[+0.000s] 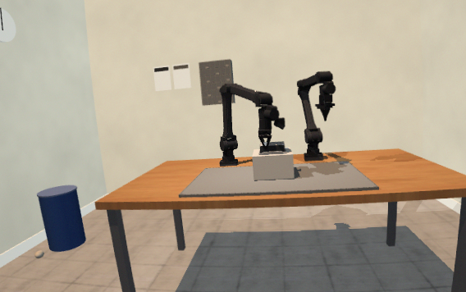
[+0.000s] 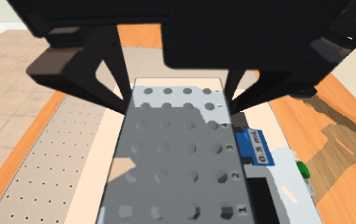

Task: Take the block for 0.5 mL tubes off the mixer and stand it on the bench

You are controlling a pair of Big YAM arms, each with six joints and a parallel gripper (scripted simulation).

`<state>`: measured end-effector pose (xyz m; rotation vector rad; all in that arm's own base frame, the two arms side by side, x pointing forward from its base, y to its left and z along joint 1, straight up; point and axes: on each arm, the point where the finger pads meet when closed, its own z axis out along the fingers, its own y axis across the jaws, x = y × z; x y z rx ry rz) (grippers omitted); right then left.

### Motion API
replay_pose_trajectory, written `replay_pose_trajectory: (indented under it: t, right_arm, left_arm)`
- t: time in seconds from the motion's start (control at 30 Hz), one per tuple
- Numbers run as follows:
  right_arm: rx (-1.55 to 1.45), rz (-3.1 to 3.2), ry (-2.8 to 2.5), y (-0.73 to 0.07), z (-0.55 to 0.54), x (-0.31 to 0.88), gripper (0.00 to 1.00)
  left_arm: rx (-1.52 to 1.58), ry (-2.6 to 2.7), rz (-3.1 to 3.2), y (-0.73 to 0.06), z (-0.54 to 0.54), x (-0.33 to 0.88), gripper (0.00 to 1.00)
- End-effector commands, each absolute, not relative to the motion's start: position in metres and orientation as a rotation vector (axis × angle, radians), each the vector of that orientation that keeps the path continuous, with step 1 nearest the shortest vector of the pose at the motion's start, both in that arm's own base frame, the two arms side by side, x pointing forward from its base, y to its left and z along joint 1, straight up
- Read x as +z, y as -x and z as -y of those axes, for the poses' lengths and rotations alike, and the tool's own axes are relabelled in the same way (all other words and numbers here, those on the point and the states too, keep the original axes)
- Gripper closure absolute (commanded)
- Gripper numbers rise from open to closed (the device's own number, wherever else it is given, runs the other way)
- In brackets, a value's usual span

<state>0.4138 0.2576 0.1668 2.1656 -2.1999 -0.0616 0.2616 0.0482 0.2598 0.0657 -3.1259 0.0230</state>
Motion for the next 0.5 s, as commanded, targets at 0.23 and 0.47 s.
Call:
replay_pose_trajectory:
  t: [0.23, 0.47]
  right_arm:
    - [-0.039, 2.208, -2.245, -0.413, -0.272, 0.206, 1.00]
    - [-0.039, 2.207, -2.246, -0.412, -0.272, 0.206, 1.00]
  left_arm:
    - [0.026, -0.036, 3.124, -0.263, -0.046, 0.264, 1.00]
    - [0.028, -0.037, 3.113, -0.260, -0.046, 0.260, 1.00]
